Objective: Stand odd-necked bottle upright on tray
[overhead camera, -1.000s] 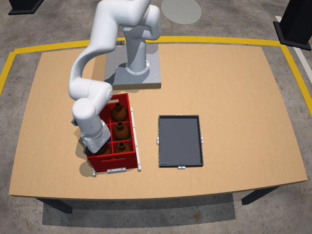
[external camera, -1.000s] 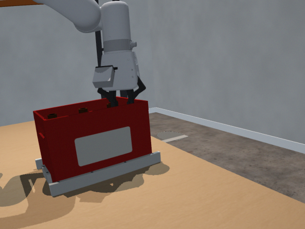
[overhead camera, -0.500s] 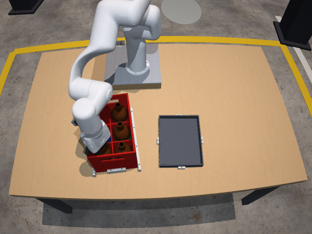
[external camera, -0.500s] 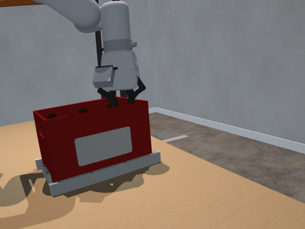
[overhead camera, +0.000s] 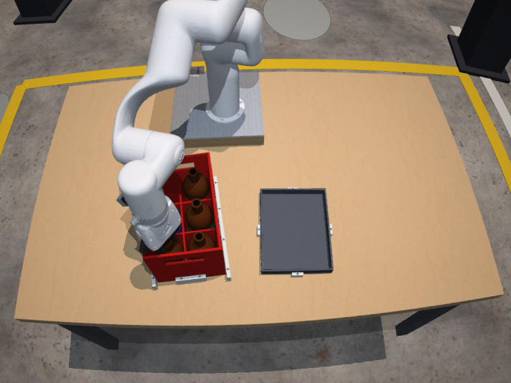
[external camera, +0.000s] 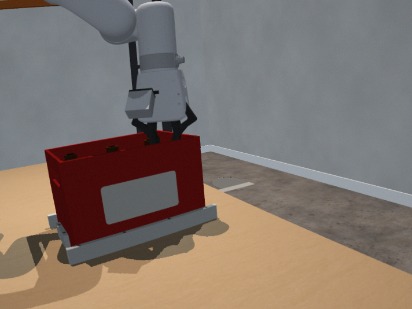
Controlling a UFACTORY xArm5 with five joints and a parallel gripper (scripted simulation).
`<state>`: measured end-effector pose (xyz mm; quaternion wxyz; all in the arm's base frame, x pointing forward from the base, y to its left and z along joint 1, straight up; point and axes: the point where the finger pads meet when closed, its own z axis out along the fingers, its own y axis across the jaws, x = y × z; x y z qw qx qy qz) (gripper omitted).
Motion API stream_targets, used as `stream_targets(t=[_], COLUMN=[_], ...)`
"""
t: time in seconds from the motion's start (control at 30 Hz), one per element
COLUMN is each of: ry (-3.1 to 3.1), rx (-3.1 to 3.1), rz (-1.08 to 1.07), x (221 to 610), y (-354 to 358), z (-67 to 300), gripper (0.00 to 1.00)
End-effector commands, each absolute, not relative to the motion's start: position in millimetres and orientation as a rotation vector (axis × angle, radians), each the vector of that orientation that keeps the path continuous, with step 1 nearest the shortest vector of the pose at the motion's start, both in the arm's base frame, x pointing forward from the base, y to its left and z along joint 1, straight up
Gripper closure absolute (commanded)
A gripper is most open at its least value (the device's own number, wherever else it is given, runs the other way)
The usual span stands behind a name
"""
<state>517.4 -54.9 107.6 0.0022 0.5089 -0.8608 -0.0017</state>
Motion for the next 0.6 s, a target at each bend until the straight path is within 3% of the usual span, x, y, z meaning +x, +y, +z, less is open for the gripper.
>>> stream_targets(t=[0.0,0.23,0.27,0.57], ry=[-2.703,-2.703,-2.703,-2.703], rx=[1.598,1.598,1.598,1.598], rz=[-0.001,-0.001,-0.001,-0.001], x=[518.7,518.7,518.7,518.7], y=[-55.0,-55.0,-55.0,-55.0], z=[109.3,109.3,109.3,109.3], gripper=[1.00,1.00,0.35,0.35])
